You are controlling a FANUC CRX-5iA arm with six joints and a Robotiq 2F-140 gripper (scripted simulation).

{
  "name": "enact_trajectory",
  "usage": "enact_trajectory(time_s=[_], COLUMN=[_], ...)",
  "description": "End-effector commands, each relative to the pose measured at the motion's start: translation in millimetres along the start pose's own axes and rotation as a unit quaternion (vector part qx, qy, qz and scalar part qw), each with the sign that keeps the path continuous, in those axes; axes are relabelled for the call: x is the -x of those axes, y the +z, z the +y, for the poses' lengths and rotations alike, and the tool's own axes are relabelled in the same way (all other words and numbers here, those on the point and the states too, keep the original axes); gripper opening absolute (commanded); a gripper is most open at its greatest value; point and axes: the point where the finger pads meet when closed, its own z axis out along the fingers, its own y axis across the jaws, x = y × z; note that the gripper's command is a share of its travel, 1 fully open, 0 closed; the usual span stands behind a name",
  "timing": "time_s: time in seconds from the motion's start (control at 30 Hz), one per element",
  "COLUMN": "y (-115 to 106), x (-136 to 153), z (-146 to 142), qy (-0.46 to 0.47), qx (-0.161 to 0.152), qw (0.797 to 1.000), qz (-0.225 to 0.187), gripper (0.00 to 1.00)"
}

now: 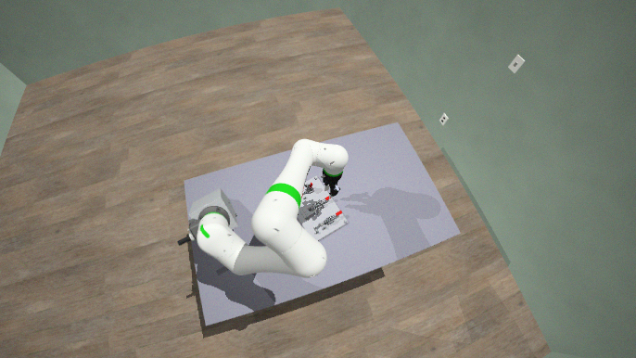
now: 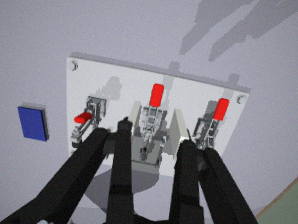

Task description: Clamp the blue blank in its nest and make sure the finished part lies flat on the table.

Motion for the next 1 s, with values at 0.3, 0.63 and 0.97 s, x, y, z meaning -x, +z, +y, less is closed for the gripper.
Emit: enact_trajectory(time_s=[0.3, 0.63, 0.97], y=[34, 57, 58], x=[0, 0, 0], z=[0, 0, 0], qy=[0.0, 0.0, 0.0], qx=[0.0, 0.0, 0.0], qw=[1.0, 1.0, 1.0], qz=[0.0, 0.0, 0.0], gripper=[0.28, 0.28, 0.28])
